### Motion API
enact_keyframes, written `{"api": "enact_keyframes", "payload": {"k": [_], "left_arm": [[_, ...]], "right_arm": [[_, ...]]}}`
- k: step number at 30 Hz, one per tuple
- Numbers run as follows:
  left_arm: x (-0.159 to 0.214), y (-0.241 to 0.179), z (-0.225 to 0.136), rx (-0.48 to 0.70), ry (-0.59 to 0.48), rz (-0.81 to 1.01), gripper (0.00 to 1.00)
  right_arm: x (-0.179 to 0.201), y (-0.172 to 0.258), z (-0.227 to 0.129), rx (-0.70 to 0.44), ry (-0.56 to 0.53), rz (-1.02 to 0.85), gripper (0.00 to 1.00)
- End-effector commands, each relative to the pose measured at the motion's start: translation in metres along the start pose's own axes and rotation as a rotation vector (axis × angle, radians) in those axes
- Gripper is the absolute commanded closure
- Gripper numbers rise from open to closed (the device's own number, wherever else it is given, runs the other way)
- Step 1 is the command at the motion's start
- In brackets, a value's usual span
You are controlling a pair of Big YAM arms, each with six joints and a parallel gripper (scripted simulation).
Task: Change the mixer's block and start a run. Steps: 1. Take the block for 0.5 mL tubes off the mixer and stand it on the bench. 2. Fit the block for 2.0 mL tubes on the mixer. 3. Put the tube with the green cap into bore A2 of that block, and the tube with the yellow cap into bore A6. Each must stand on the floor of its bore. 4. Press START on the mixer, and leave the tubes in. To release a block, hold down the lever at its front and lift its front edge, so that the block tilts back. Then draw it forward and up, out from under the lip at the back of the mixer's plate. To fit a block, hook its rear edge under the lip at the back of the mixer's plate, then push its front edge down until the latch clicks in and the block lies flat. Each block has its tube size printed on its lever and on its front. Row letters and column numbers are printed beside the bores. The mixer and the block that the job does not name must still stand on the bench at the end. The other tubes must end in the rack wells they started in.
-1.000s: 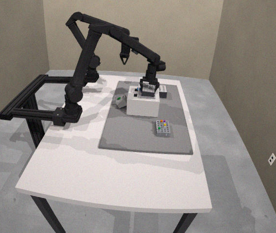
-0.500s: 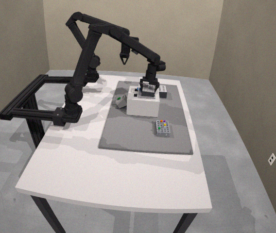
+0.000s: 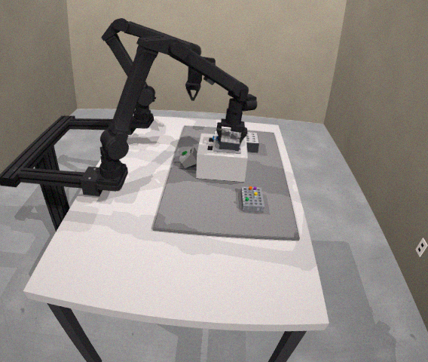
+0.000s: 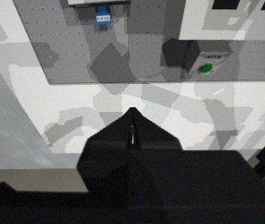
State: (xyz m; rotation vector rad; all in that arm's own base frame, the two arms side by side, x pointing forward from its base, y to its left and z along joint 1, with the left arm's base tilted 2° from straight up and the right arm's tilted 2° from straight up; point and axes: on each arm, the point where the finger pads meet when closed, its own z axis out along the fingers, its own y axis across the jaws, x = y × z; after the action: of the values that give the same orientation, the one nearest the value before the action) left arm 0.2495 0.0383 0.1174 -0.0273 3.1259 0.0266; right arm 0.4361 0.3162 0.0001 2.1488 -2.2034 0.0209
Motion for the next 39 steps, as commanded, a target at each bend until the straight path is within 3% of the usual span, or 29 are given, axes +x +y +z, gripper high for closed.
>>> {"api": "enact_keyframes", "payload": {"k": [1,39], "left_arm": [[-0.0111,-0.0006,-0.0063,-0.003,-0.027,0.016,1.0],[-0.013,-0.0001,-0.0085,-0.005,-0.033,0.015,1.0]], "right_arm": [[-0.0172,-0.0072,-0.0145,0.025,-0.031,-0.031,1.0],[-0.0182,-0.0041,-0.02,0.013,-0.036,-0.029,1.0]]}}
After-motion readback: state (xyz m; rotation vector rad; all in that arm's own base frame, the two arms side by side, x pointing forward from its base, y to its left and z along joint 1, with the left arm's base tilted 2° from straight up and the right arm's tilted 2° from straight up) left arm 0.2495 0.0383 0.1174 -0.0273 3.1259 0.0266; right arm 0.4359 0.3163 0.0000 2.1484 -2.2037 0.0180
